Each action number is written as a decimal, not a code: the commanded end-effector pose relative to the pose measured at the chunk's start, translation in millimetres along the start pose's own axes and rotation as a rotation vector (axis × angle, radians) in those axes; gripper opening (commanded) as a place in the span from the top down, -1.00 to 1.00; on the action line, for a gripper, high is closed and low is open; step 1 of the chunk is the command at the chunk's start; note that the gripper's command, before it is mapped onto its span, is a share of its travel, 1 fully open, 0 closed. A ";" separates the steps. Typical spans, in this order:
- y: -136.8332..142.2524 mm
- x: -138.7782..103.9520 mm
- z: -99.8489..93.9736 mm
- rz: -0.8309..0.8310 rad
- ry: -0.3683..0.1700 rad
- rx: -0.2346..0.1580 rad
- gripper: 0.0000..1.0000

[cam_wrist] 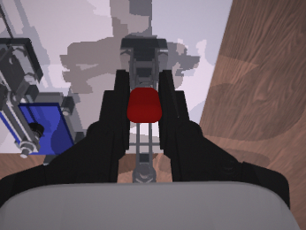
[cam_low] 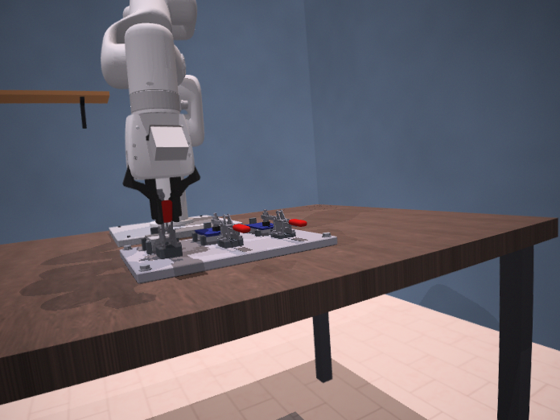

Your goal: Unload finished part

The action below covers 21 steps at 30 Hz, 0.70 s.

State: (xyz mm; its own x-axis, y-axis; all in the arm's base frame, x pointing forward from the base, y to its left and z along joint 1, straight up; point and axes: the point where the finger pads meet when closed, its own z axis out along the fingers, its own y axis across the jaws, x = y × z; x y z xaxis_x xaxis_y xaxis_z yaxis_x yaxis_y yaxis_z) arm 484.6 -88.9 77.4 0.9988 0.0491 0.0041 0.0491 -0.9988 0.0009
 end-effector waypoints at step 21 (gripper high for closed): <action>0.3 -4.1 -0.6 0.000 0.001 0.000 1.00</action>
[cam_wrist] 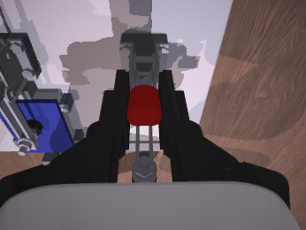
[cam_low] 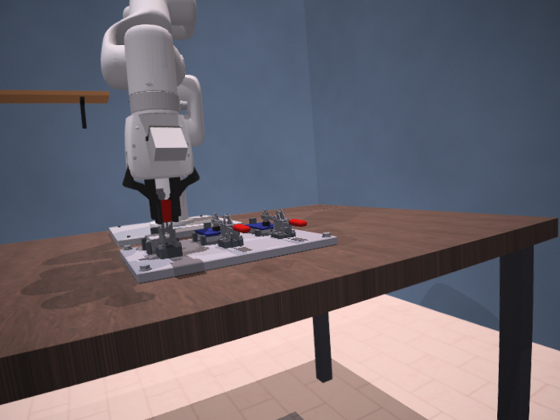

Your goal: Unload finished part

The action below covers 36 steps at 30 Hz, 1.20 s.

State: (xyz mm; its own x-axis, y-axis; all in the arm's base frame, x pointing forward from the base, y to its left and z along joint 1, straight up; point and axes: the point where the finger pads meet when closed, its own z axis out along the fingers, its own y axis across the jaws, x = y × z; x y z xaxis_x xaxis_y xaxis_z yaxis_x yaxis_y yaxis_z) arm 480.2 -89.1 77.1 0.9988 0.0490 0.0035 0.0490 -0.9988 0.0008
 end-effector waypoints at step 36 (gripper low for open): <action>0.3 -2.8 -0.6 0.000 0.002 0.000 1.00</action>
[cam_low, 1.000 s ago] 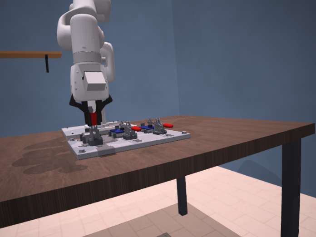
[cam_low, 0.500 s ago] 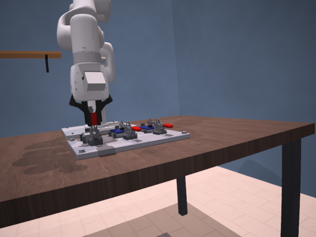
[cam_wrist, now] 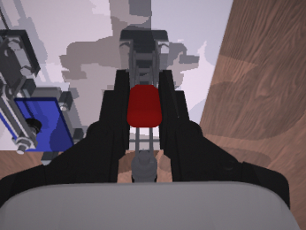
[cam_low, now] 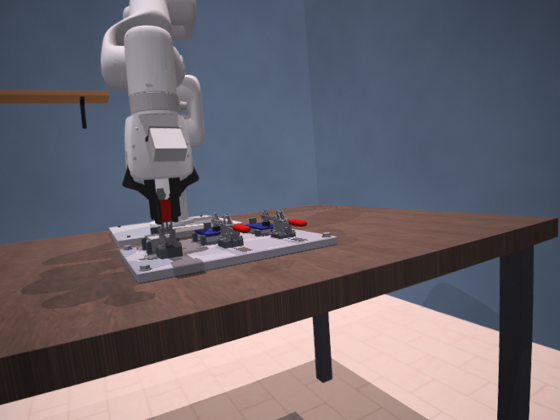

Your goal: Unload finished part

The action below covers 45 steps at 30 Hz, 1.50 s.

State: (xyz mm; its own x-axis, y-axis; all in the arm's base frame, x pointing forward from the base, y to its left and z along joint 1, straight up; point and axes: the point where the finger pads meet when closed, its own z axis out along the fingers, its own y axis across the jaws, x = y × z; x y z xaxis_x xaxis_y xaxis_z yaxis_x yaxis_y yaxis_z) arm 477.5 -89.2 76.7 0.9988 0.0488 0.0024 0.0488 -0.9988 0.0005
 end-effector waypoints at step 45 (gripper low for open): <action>0.3 -0.8 -1.5 0.000 0.004 -0.001 0.05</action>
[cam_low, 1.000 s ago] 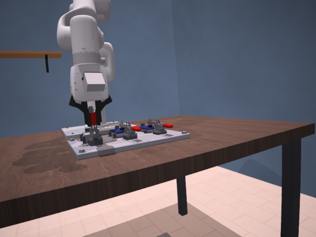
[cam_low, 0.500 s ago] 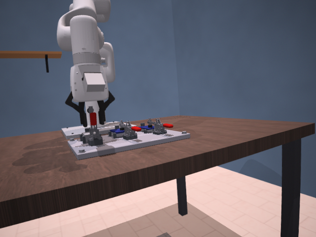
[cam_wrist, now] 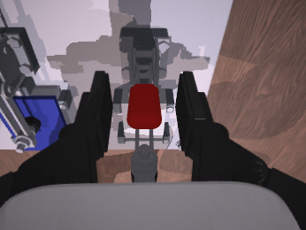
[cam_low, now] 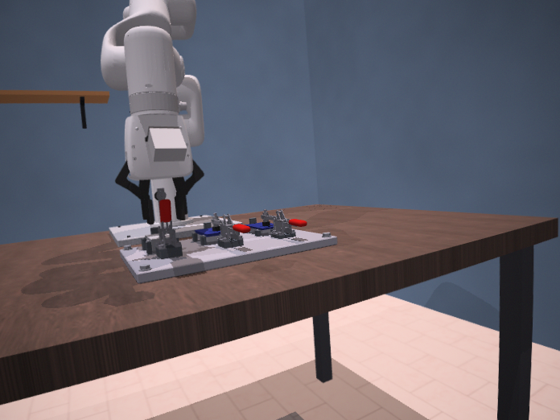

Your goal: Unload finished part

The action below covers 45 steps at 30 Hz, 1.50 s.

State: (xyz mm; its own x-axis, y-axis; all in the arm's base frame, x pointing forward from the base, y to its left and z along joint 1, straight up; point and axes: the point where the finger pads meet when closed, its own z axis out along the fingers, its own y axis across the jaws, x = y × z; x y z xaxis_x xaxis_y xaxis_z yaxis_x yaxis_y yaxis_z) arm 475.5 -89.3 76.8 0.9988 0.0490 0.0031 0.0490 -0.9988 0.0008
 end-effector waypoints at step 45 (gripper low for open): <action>0.0 0.8 -51.1 0.000 0.003 -0.001 0.05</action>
State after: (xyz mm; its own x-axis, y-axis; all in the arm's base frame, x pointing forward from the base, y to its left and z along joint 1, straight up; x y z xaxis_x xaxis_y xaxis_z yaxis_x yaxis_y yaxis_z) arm 475.0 -89.1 125.7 0.9988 0.0488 0.0018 0.0488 -0.9988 0.0005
